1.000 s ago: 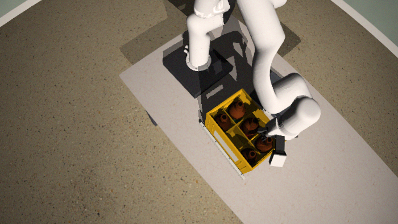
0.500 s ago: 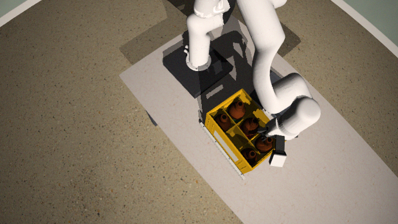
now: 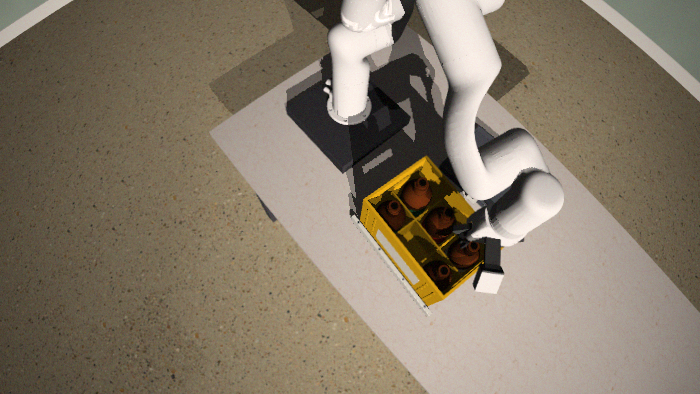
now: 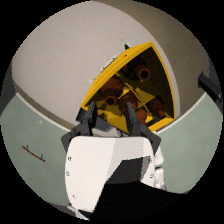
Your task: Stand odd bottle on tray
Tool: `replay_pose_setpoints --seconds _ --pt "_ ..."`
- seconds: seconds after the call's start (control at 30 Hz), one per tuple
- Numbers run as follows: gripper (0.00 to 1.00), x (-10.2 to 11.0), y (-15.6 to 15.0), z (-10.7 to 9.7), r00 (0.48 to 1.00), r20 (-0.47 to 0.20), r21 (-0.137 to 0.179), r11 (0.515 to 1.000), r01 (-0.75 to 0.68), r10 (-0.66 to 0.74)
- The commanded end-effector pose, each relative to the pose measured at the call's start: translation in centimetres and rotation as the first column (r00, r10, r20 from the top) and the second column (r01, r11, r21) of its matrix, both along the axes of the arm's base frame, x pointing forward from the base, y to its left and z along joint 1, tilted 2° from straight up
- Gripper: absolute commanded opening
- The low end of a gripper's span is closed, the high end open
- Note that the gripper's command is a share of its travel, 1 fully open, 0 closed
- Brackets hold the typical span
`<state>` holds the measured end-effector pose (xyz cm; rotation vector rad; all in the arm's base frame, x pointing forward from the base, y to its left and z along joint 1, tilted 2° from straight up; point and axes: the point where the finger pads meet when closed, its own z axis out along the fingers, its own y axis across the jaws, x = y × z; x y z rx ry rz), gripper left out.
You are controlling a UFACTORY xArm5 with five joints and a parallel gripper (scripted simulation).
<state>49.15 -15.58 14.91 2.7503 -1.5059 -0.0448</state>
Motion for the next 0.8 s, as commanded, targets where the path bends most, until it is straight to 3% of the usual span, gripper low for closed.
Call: replay_pose_setpoints --seconds 0.0,0.77 --pt "0.65 0.11 -0.04 0.18 1.0 0.004 -0.001 1.0 0.0 0.0" --pt "0.65 0.07 -0.09 -0.76 1.0 0.004 -0.001 1.0 0.0 0.0"
